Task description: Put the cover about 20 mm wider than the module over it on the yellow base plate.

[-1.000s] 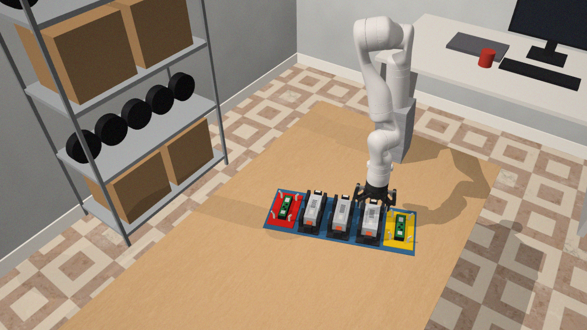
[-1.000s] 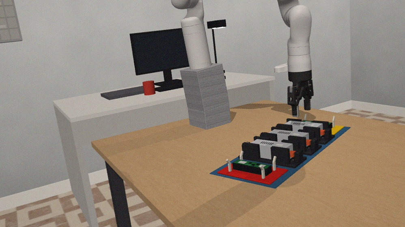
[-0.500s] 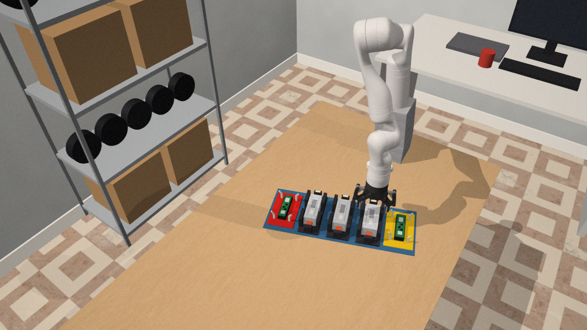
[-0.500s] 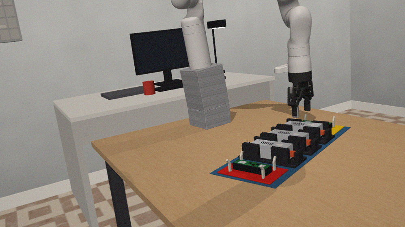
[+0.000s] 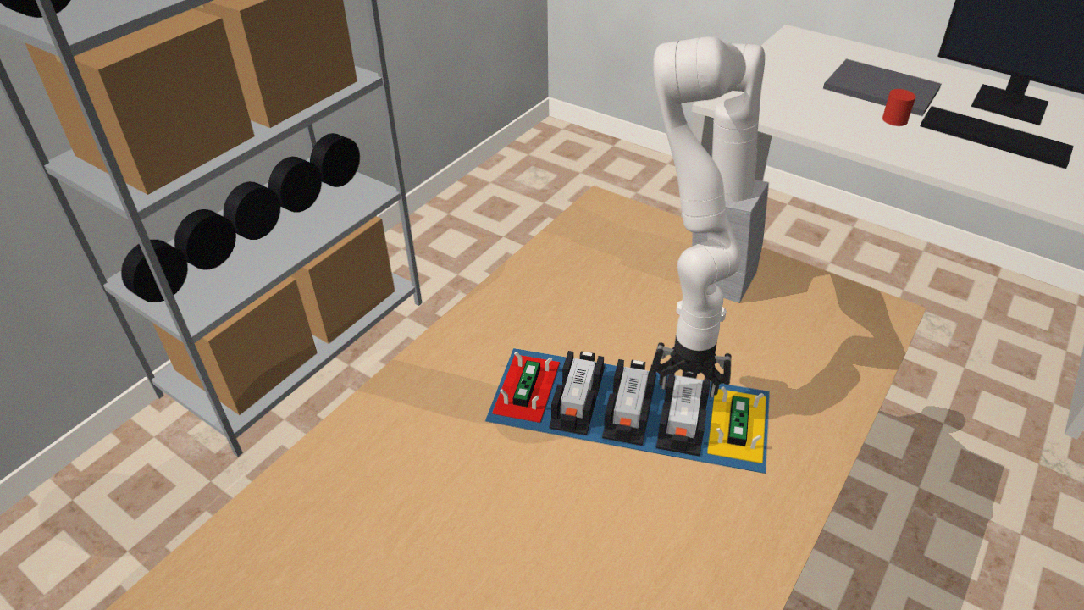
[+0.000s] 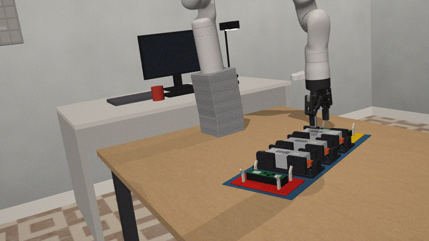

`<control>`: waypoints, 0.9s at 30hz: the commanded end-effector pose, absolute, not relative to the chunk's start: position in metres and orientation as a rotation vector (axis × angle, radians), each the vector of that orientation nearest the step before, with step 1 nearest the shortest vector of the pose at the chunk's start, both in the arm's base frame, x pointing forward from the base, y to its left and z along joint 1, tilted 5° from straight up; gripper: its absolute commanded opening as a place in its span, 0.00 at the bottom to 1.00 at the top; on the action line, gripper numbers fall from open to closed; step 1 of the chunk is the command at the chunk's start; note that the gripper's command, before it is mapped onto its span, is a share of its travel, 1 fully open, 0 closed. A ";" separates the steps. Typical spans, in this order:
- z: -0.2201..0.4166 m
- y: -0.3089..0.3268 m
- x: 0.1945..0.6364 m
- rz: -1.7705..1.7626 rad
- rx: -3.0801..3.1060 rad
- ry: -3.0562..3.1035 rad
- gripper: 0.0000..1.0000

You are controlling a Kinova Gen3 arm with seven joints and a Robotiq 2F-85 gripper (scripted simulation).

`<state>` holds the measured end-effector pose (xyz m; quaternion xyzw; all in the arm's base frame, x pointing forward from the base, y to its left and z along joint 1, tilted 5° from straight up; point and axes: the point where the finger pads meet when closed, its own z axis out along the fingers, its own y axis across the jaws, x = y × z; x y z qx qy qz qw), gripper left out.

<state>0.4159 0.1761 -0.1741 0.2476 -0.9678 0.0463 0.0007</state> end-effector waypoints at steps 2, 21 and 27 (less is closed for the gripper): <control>-0.177 0.176 0.417 0.145 0.778 -3.040 1.00; -0.188 0.175 0.417 0.145 0.778 -3.040 1.00; -0.192 0.175 0.417 0.145 0.778 -3.040 1.00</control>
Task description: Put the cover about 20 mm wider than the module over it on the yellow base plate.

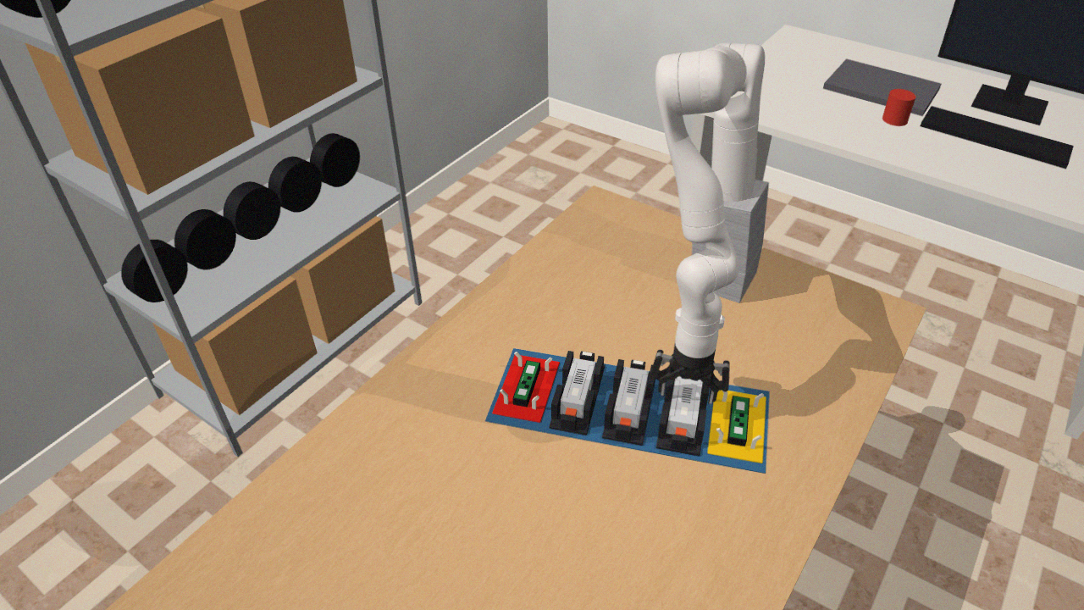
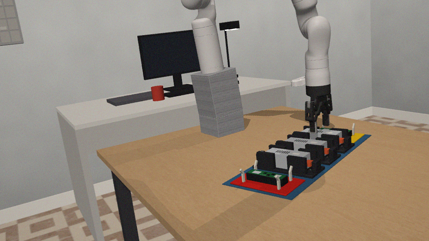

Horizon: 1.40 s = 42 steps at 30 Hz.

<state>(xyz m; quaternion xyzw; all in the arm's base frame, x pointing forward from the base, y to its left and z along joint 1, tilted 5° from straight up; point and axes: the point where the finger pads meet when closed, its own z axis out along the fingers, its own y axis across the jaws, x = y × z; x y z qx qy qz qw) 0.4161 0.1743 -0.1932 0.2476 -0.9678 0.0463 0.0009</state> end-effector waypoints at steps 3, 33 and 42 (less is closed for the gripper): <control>-0.192 0.175 0.417 0.145 0.778 -3.040 1.00; -0.212 0.173 0.417 0.145 0.778 -3.040 1.00; -0.215 0.173 0.417 0.145 0.778 -3.040 1.00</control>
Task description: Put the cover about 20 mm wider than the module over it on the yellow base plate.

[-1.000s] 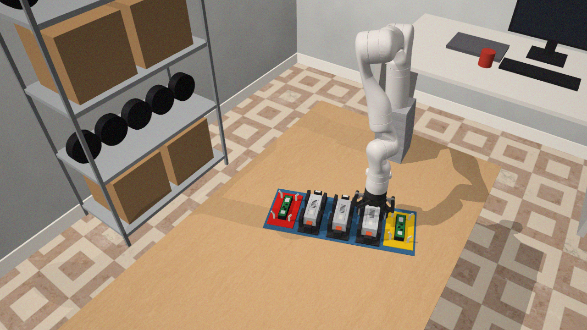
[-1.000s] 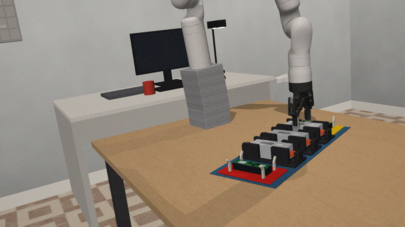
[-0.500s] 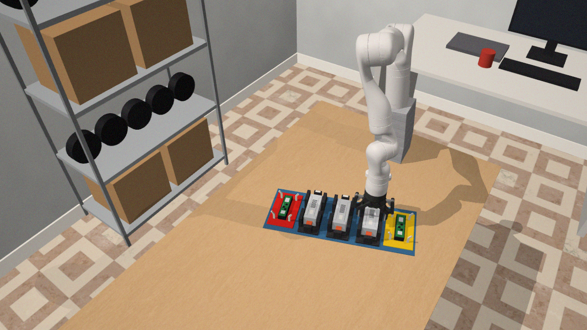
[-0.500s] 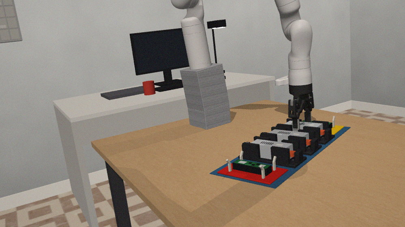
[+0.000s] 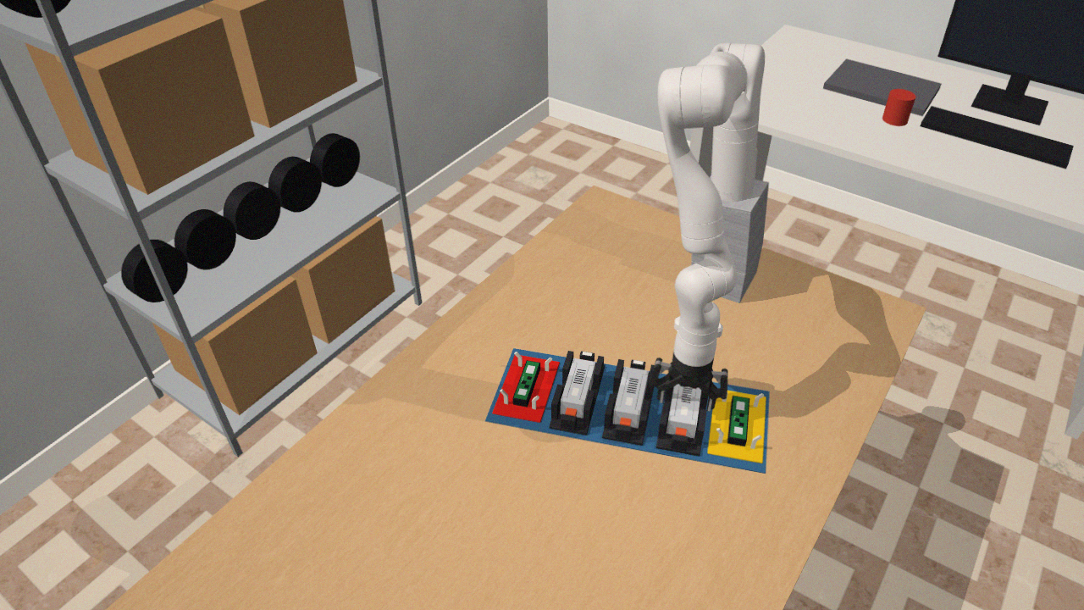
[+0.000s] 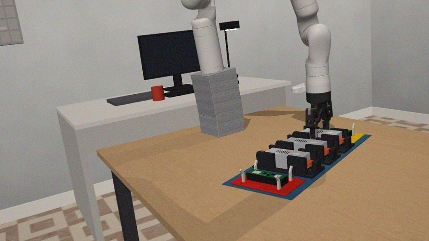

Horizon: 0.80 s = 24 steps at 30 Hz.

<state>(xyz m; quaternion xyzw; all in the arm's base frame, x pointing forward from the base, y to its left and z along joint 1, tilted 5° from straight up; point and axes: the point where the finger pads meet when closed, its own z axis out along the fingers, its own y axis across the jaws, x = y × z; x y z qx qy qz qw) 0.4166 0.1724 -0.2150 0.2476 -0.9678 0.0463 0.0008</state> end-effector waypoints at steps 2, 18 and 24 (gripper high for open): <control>-0.217 0.173 0.418 0.145 0.778 -3.040 1.00; -0.222 0.172 0.418 0.145 0.778 -3.040 0.70; -0.222 0.172 0.418 0.145 0.778 -3.040 0.70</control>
